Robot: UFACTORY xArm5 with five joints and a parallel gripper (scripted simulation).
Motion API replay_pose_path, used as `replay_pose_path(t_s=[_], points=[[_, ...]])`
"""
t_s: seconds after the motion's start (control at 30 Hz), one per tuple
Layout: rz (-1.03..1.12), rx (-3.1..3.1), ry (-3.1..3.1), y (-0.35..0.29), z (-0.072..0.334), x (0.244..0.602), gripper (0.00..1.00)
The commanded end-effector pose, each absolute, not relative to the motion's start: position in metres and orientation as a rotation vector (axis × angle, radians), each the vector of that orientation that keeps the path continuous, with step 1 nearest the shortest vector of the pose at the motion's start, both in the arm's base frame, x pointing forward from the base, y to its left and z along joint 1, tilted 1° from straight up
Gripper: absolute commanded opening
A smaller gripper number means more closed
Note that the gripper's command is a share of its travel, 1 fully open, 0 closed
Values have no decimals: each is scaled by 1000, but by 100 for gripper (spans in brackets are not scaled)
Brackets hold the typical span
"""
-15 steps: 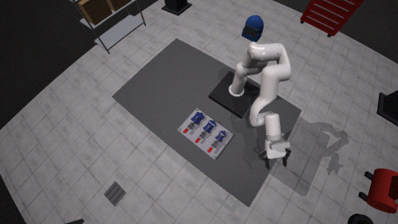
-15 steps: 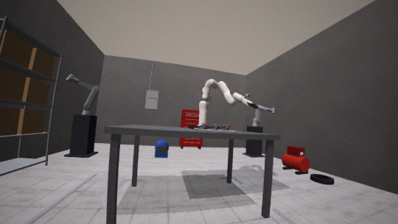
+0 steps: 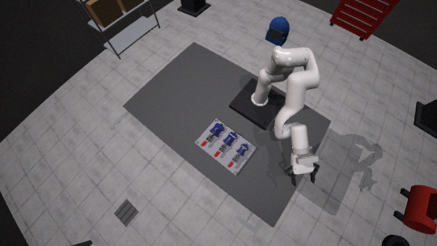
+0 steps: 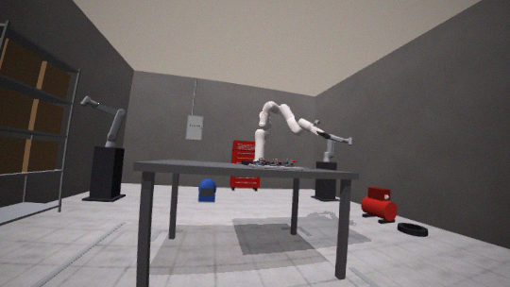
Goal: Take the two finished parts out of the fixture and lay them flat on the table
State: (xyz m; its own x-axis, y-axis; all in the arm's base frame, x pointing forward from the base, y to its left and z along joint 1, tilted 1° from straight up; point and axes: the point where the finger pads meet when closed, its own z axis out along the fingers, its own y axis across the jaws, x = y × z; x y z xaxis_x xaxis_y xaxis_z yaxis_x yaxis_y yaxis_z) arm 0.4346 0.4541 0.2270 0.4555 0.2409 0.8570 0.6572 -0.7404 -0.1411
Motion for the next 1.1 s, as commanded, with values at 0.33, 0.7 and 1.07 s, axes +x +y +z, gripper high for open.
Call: replay_pose_path(t_s=[0.33,0.7,1.07], points=[[-1185,-2282,-667,446,227,441,100],[-983,-2416,-202,398,216,468,100],[-799,-2463,273,349,205,487,100]])
